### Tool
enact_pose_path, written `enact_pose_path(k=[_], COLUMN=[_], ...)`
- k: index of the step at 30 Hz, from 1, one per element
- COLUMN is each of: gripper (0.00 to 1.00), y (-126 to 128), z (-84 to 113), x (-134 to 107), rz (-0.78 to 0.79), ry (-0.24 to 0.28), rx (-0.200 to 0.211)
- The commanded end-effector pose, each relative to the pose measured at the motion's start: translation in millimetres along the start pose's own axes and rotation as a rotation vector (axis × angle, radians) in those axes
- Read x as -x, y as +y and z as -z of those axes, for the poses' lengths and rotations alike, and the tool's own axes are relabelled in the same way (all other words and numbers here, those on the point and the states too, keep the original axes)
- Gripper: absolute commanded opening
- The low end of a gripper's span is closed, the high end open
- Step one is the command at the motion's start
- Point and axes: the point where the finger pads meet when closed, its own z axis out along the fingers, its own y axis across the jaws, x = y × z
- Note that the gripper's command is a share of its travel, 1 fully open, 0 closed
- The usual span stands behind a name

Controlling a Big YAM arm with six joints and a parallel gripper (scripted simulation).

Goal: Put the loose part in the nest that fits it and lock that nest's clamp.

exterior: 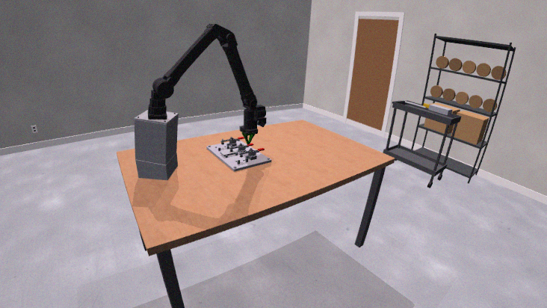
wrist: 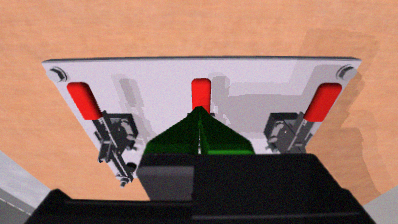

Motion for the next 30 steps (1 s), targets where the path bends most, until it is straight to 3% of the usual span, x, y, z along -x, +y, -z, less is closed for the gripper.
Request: enact_pose_path(k=[1,11,14,15,25,26,30], gripper=[0.0,0.0,0.0,0.0,0.0,0.0,0.0], y=[-7,-6,-4,-4,4,5,5], z=[-16.9,-11.6,-10.1,13.5,43.0,51.4,62.2], x=[10,6,-16,1,1,13,1], rz=[-0.002,-0.001,0.002,-0.001,0.001,0.0,0.002], ry=[-0.01,0.008,0.048,0.003,0.002,-0.02,0.002], rx=[-0.001,-0.001,0.0,-0.001,0.001,0.001,0.001])
